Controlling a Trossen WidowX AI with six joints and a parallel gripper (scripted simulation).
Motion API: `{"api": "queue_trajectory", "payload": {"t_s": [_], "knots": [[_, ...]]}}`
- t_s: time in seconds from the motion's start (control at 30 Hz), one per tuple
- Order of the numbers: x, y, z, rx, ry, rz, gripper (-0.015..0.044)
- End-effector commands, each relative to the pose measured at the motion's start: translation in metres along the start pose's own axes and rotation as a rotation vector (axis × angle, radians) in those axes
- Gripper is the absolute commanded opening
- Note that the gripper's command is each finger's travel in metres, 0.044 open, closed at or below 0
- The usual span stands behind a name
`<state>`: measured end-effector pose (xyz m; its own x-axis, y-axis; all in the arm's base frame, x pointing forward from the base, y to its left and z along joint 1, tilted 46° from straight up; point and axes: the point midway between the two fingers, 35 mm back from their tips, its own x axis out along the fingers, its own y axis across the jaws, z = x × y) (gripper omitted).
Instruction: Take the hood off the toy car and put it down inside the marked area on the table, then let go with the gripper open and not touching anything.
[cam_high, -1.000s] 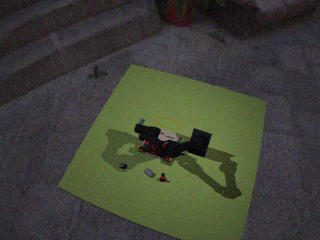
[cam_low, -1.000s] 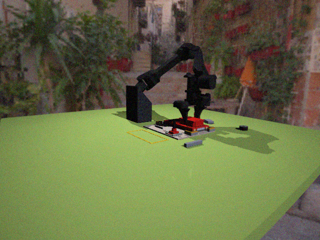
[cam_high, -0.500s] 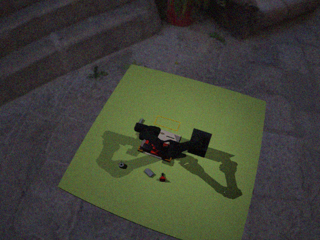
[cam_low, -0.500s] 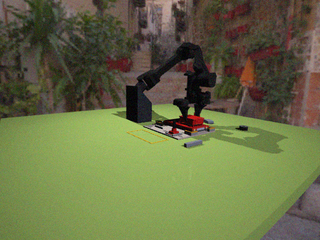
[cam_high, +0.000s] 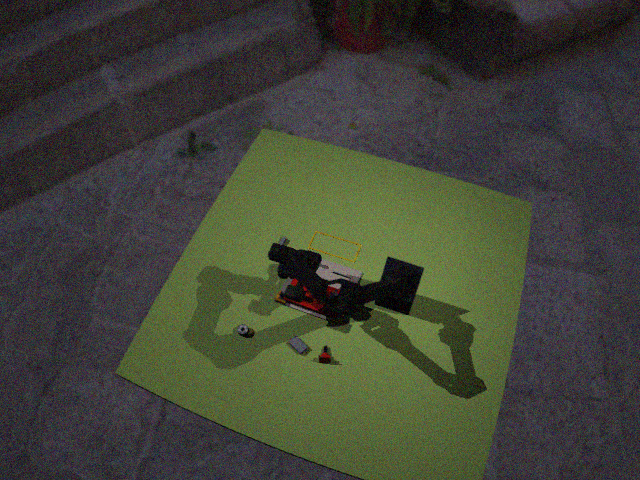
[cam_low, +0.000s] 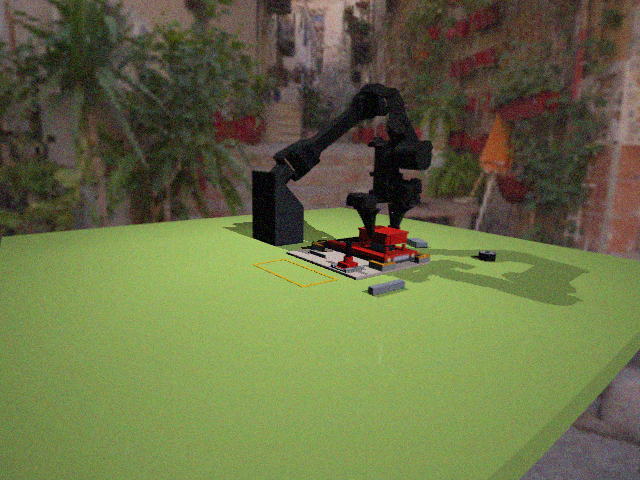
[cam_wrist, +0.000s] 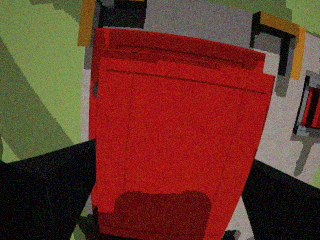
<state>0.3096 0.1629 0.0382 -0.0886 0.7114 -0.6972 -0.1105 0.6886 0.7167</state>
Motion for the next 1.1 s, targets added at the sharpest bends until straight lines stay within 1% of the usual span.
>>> {"api": "queue_trajectory", "payload": {"t_s": [0.0, 0.23, 0.5, 0.63, 0.67, 1.07], "knots": [[-0.005, 0.001, 0.001, -0.008, -0.007, 0.002, 0.0000], [-0.013, 0.001, 0.001, -0.008, -0.007, 0.002, 0.0000], [-0.050, 0.000, 0.001, -0.008, -0.007, 0.000, 0.0000], [-0.053, 0.001, 0.001, -0.008, -0.007, 0.000, 0.0000], [-0.045, -0.003, 0.001, 0.005, -0.002, 0.000, 0.0000], [-0.051, -0.072, 0.011, 0.005, -0.010, -0.027, 0.0000]]}}
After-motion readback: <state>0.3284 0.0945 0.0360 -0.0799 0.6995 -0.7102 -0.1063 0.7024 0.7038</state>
